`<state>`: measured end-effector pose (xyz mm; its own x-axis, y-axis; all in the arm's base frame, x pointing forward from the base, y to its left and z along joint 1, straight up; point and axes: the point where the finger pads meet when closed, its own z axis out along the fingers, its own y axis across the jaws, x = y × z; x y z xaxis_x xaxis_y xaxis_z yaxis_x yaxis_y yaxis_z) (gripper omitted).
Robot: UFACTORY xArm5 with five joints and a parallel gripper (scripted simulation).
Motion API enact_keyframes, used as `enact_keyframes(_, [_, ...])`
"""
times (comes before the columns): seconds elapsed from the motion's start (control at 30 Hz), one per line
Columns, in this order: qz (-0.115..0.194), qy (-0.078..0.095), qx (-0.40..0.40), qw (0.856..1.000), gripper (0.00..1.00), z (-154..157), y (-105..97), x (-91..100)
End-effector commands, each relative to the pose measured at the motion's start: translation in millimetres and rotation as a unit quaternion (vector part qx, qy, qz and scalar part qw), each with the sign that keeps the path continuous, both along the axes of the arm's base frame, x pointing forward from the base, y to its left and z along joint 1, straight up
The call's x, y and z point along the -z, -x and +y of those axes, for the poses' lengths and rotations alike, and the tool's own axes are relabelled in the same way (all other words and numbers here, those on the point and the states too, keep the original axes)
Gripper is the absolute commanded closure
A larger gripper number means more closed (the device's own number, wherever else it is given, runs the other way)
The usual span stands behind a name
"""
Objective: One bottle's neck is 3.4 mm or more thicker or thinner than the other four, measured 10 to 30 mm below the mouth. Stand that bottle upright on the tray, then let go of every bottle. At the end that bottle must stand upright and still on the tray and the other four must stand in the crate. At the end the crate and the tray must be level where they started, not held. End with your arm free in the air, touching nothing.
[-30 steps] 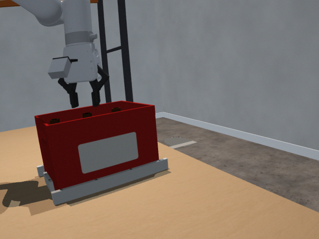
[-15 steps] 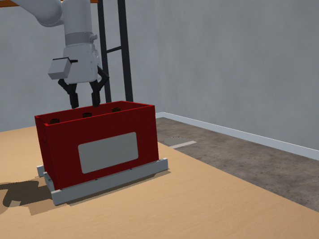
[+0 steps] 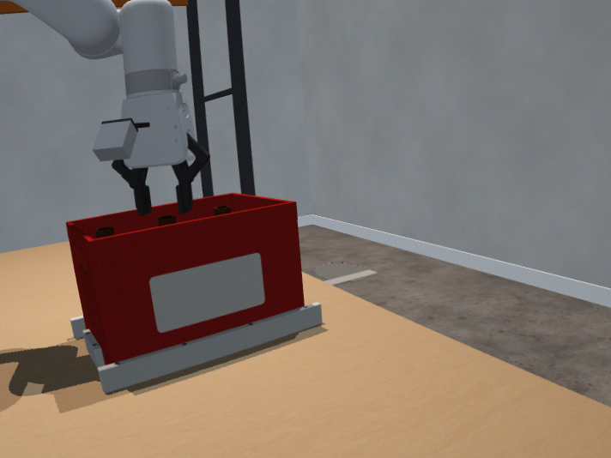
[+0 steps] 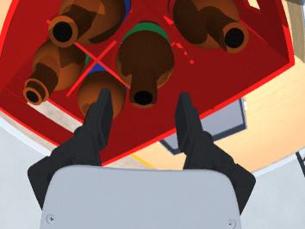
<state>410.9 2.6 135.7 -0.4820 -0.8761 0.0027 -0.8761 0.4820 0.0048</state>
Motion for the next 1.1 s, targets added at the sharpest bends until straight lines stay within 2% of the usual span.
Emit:
enact_keyframes(0.0, [-0.002, 0.000, 0.000, 1.000, 0.35, 0, -1, 3.9])
enact_keyframes(0.6, [-0.002, 0.000, 0.000, 1.000, 0.35, 0, -1, 21.8])
enact_keyframes(1.07, [-0.002, 0.000, 0.000, 1.000, 0.35, 0, -1, 26.6])
